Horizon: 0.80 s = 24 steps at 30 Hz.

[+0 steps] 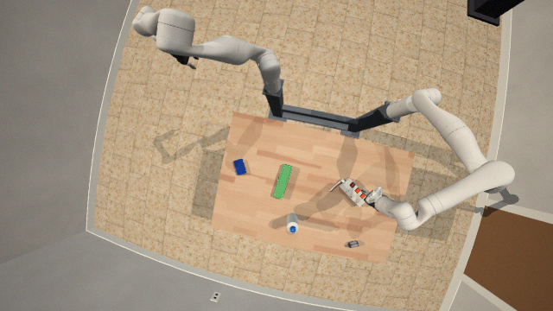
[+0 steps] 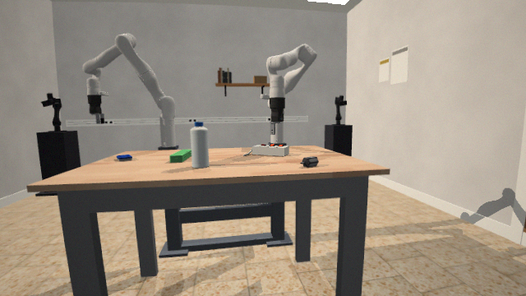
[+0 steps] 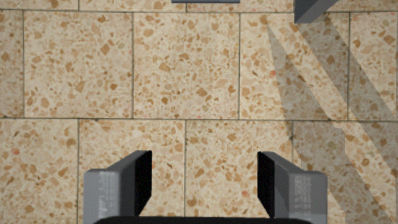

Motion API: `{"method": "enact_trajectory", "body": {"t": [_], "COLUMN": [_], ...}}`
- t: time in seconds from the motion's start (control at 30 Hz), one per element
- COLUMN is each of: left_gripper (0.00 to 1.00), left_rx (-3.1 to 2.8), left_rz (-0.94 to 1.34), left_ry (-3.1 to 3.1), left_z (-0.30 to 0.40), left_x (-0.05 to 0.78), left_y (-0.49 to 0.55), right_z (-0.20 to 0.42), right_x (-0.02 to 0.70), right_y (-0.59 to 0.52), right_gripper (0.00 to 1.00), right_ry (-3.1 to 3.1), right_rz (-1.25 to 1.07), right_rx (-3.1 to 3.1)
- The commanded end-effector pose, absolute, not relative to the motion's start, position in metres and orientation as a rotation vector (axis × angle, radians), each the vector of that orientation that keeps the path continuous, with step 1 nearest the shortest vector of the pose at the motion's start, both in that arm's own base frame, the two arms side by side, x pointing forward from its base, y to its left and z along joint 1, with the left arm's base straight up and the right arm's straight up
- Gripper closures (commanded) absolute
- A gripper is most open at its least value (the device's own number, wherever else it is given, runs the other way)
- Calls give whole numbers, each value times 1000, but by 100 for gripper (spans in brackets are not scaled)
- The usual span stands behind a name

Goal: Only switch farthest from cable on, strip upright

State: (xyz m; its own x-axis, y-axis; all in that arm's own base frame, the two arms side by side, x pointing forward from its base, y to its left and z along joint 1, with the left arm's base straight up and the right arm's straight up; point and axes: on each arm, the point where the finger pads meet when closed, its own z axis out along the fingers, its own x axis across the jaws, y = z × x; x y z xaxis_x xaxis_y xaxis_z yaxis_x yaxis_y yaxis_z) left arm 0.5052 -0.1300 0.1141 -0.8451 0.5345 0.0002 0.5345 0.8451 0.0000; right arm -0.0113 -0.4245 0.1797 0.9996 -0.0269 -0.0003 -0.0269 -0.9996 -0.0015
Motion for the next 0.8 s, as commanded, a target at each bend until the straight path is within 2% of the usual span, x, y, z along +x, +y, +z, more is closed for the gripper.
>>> {"method": "enact_trajectory", "body": {"t": [0.0,0.77], "left_gripper": [100,100], "left_rx": [-875,-875], "left_rz": [-1,-1], "left_ry": [-3019,-3019], "left_z": [114,94], "left_x": [506,506], "left_y": [-130,-130], "right_z": [180,180], "right_x": [-11,-11], "right_y": [-425,-425], "right_gripper": [0,0], "right_ry": [42,42], "right_rz": [0,0], "right_rx": [-3141,-3141]}}
